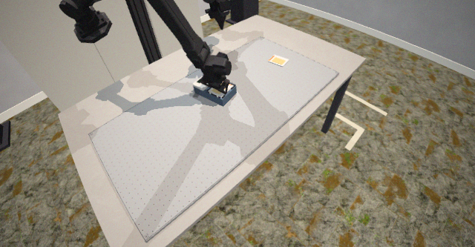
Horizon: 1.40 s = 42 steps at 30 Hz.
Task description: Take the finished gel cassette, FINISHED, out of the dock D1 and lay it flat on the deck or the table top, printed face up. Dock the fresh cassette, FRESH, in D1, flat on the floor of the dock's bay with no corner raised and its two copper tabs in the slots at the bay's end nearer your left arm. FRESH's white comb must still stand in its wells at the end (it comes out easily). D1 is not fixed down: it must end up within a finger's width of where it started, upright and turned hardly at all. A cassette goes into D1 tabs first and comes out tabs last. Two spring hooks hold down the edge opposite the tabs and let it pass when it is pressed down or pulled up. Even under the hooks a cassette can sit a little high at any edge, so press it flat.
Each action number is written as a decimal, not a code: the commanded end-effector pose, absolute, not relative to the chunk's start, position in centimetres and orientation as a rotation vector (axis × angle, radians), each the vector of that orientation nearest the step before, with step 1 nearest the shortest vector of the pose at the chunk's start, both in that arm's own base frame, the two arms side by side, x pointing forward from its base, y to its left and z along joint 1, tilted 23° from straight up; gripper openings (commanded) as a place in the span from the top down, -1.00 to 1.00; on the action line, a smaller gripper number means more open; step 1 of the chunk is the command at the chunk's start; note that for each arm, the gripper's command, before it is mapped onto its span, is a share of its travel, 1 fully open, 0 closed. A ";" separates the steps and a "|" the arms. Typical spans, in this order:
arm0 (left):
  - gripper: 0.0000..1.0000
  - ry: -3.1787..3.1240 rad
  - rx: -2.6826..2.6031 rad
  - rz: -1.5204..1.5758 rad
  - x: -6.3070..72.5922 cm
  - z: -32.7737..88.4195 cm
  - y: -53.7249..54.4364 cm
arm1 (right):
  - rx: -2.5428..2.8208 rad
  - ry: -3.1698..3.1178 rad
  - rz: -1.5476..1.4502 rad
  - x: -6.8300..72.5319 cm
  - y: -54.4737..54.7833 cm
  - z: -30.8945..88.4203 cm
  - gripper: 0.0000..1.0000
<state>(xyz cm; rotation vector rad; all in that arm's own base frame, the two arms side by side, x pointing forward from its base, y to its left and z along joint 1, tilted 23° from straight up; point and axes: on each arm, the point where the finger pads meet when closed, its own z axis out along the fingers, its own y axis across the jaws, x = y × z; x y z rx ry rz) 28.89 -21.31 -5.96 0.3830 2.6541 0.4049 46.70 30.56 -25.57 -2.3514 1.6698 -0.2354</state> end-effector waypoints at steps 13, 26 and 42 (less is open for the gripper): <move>1.00 2.756 -0.062 0.232 30.4 -3.6 -14.4 | -2.346 1.660 -0.232 46.8 31.0 -25.2 1.00; 1.00 2.756 -0.062 0.232 31.5 -2.1 -9.3 | -2.346 1.660 -0.232 46.8 31.0 -25.2 1.00; 1.00 2.756 -0.062 0.232 32.8 -0.2 -2.7 | -2.346 1.660 -0.232 46.8 31.0 -25.2 1.00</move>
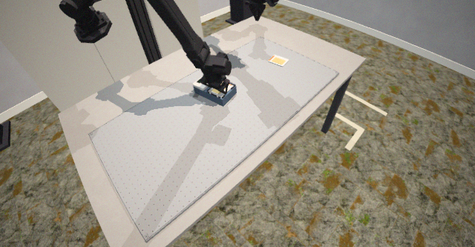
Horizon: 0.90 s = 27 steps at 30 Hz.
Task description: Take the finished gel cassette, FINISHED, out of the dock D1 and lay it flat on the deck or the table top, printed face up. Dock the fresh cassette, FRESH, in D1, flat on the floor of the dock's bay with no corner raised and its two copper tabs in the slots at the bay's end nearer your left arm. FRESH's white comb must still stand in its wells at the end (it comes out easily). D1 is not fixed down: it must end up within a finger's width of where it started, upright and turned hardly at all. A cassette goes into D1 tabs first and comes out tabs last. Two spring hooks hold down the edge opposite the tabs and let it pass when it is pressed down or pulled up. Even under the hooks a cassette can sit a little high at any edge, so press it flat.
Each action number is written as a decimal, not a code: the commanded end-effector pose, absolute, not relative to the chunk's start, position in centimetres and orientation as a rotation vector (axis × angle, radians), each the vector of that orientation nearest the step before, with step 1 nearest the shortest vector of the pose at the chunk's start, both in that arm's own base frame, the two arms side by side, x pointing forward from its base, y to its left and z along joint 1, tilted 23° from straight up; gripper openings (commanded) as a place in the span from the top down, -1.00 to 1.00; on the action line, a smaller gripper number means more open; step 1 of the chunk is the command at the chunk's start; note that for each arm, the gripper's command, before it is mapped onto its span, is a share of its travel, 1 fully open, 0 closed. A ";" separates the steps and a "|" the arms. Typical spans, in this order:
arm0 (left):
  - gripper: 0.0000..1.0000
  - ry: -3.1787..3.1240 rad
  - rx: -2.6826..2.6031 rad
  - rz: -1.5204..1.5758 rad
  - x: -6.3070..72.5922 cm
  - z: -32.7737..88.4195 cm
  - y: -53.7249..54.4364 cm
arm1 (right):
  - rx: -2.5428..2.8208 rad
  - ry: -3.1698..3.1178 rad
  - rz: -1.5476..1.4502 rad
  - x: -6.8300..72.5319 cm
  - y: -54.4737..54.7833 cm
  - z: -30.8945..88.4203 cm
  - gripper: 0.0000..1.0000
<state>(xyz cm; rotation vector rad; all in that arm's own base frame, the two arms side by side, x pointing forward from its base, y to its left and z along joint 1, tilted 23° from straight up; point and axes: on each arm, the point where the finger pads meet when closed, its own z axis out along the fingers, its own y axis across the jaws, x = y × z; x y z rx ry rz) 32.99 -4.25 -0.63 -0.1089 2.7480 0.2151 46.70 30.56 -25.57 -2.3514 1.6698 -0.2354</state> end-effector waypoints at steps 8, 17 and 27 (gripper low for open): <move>1.00 2.756 -0.062 0.232 33.6 0.9 1.1 | -2.346 1.660 -0.232 46.8 31.0 -25.2 1.00; 1.00 2.756 -0.062 0.232 34.3 1.9 4.4 | -2.346 1.660 -0.232 46.8 31.0 -25.2 1.00; 1.00 2.756 -0.062 0.232 35.2 3.2 9.1 | -2.346 1.660 -0.232 46.8 31.0 -25.2 1.00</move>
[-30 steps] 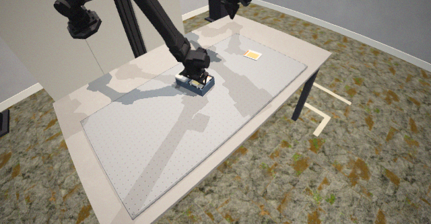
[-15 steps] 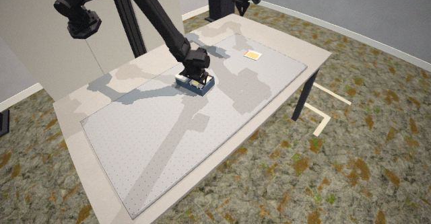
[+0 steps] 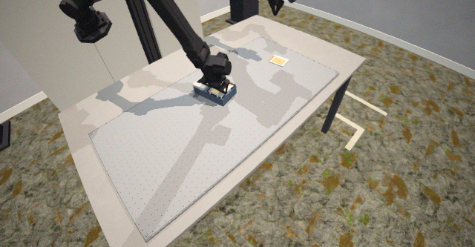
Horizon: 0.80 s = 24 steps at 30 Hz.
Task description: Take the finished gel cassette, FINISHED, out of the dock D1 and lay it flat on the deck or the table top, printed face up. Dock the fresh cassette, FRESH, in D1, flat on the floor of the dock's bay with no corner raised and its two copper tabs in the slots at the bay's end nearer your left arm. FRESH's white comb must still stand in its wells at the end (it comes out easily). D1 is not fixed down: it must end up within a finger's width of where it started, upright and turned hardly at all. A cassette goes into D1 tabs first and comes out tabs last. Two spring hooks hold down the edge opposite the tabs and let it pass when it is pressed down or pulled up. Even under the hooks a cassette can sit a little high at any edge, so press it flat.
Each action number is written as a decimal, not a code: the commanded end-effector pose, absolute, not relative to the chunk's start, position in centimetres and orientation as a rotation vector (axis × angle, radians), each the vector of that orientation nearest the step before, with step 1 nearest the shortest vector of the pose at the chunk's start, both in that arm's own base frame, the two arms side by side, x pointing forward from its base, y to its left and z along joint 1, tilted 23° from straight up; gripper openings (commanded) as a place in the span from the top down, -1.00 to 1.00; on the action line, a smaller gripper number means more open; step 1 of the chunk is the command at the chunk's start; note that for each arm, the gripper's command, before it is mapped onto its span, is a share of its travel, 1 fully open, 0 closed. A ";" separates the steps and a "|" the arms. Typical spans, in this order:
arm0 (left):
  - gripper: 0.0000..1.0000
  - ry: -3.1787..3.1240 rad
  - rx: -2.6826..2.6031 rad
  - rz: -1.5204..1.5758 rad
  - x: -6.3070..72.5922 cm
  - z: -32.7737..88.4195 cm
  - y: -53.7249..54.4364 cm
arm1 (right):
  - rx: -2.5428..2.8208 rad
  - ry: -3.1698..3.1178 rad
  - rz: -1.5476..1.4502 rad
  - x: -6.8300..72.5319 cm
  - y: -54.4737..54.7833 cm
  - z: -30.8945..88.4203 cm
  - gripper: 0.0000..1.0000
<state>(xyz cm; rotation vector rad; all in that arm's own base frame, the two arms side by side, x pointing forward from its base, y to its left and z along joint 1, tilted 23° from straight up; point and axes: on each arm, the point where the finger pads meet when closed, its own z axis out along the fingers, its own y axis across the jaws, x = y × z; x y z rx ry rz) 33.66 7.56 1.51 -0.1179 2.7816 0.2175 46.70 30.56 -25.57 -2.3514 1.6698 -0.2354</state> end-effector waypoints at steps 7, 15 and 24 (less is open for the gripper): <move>1.00 2.756 -0.062 0.232 35.5 3.6 10.2 | -2.346 1.660 -0.232 46.8 31.0 -25.2 1.00; -1.00 2.756 -0.062 0.232 35.5 3.6 10.2 | -2.346 1.661 -0.238 46.9 30.9 -25.2 1.00; -1.00 2.756 -0.062 0.232 35.5 3.6 10.2 | -2.346 1.661 -0.238 46.9 30.9 -25.2 1.00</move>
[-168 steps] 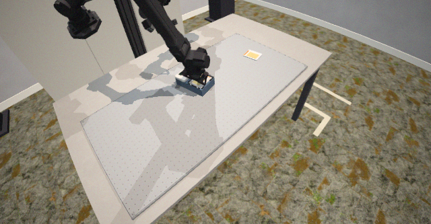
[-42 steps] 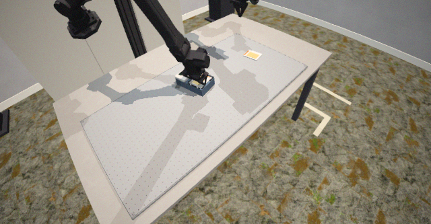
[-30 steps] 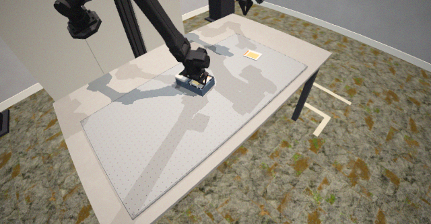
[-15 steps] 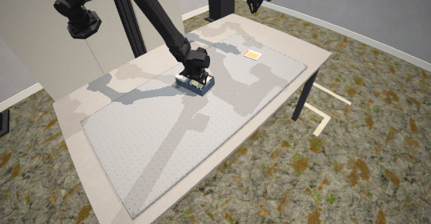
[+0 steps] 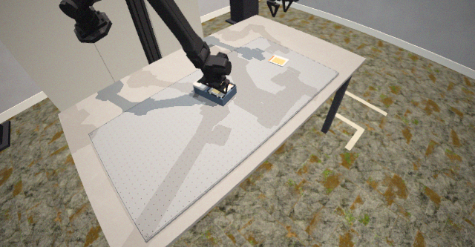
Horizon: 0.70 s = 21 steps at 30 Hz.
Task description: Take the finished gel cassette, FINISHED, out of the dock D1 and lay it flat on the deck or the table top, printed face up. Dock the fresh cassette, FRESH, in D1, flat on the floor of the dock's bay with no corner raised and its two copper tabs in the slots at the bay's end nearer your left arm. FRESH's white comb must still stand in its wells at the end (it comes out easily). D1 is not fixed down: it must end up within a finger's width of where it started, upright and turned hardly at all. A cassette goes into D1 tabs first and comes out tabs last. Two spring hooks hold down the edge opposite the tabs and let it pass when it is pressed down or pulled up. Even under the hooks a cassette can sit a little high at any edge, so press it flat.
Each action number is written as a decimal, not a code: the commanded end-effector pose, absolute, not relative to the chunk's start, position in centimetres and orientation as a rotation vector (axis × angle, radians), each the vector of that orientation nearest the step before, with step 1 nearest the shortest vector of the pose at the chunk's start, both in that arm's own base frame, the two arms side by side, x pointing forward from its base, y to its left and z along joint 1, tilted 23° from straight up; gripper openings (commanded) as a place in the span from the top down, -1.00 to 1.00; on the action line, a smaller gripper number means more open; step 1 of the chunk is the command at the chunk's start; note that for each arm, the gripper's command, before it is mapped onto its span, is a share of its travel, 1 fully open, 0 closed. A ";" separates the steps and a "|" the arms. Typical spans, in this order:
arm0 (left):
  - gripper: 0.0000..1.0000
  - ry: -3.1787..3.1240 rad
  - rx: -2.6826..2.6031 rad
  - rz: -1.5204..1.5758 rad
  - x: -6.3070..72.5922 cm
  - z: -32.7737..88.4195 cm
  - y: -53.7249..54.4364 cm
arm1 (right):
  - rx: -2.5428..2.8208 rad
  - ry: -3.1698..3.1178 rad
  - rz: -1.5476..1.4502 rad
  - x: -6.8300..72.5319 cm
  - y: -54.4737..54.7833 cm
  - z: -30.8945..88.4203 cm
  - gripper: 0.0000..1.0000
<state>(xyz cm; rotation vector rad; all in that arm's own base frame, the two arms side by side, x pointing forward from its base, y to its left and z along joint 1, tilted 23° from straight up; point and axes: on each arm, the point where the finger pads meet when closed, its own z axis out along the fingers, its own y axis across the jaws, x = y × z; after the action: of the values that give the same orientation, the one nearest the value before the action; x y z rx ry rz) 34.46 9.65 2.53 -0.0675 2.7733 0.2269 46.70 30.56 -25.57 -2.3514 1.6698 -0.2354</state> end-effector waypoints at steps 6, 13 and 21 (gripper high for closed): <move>-1.00 2.756 -0.062 0.232 35.5 3.6 10.2 | -2.345 1.661 -0.238 46.9 30.9 -25.2 -0.83; -1.00 2.756 -0.062 0.232 35.5 3.6 10.2 | -2.345 1.661 -0.238 46.9 30.9 -25.2 -0.83; -1.00 2.756 -0.062 0.232 35.5 3.6 10.2 | -2.345 1.661 -0.238 46.9 30.9 -25.2 -0.83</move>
<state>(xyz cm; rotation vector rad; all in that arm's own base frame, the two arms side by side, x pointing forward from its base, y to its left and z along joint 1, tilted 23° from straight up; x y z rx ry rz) 34.46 9.65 2.53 -0.0665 2.7734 0.2270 46.71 30.61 -25.57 -2.3509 1.6689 -0.2346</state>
